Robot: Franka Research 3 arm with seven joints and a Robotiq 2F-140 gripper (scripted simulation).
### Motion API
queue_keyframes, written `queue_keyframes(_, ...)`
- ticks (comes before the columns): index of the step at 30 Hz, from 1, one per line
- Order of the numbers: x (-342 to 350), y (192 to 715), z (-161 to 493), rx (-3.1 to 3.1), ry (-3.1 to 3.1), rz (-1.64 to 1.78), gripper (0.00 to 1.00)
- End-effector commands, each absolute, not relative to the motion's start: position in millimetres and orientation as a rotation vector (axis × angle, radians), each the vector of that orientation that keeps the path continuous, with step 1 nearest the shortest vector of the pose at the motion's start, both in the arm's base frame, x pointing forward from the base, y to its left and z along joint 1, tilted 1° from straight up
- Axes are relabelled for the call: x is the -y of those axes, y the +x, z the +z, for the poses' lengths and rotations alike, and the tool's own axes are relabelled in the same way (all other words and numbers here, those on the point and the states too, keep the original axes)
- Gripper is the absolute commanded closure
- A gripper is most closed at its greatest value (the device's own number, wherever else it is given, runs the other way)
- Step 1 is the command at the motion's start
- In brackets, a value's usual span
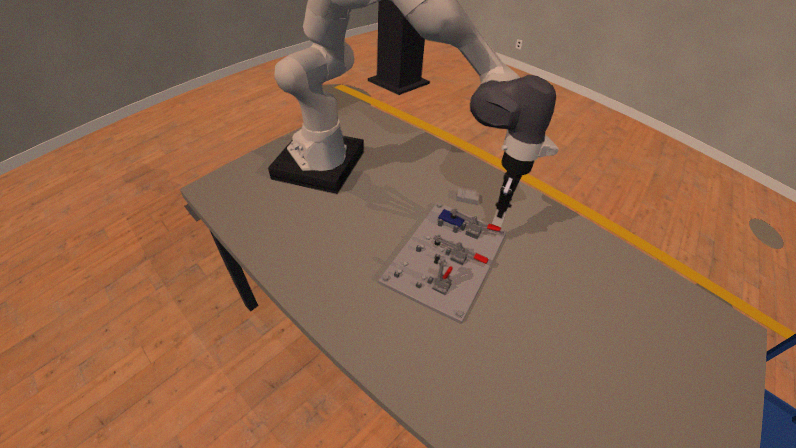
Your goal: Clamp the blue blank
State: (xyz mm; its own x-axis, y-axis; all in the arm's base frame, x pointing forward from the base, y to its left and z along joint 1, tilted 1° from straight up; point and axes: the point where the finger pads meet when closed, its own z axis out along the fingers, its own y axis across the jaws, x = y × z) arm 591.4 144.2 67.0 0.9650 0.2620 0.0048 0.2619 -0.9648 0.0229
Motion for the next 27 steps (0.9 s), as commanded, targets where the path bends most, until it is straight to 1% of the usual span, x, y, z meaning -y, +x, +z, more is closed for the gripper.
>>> queue_keyframes(1, -143.4, 591.7, 66.1, -0.414, 3.091, 0.014, 1.00)
queue_keyframes(27, -143.4, 591.7, 63.9, -0.414, 3.091, 0.014, 1.00)
